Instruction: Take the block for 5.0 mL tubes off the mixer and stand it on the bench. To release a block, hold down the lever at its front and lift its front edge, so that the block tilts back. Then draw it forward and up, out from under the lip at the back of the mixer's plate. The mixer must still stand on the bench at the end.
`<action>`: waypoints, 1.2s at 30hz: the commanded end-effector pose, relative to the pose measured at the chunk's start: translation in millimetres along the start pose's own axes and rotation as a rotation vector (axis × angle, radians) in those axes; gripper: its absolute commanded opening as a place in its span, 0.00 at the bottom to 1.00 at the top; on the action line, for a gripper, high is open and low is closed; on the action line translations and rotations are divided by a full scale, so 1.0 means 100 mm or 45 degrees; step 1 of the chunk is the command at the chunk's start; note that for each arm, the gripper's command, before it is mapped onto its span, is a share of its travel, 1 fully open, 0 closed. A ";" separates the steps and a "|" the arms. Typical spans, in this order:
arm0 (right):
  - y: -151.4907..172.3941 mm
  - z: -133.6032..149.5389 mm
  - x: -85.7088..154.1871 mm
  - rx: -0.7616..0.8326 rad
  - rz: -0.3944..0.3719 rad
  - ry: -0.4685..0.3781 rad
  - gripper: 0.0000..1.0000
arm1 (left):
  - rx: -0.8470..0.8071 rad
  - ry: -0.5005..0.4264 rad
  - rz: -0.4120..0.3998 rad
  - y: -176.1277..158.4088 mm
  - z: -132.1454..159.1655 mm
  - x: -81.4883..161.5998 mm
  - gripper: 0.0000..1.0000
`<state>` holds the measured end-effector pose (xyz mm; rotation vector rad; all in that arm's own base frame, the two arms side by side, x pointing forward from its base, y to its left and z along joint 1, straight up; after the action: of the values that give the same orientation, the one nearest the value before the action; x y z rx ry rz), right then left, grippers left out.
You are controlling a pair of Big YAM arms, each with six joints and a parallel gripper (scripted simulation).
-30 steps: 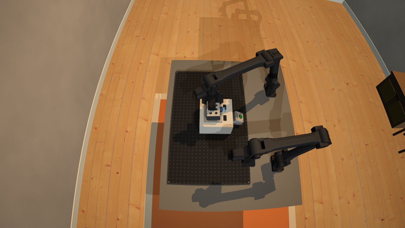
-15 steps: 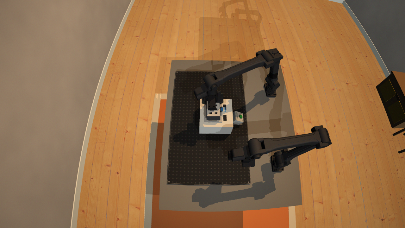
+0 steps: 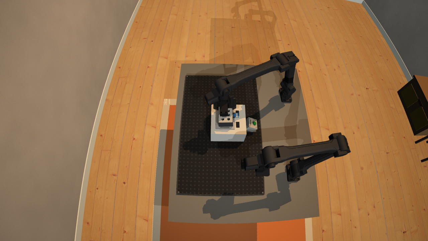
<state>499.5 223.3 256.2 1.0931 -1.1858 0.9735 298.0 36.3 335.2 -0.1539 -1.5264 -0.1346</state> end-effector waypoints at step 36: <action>0.09 -0.09 0.83 0.040 0.169 -0.131 0.00 | -0.010 -0.047 -0.015 -0.02 -0.01 0.07 0.00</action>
<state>497.5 223.8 259.0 1.0963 -1.1858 0.9729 298.0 36.3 335.2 -0.1539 -1.5264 -0.1346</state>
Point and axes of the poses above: on each arm, the point where the finger pads meet when closed, its own x axis back along the fingers, its own y axis across the jaws, z = x × y, the point moved 6 cm from there along x, back along the fingers, and after that the axes turned 9 degrees about -x, right-handed, at the moved point
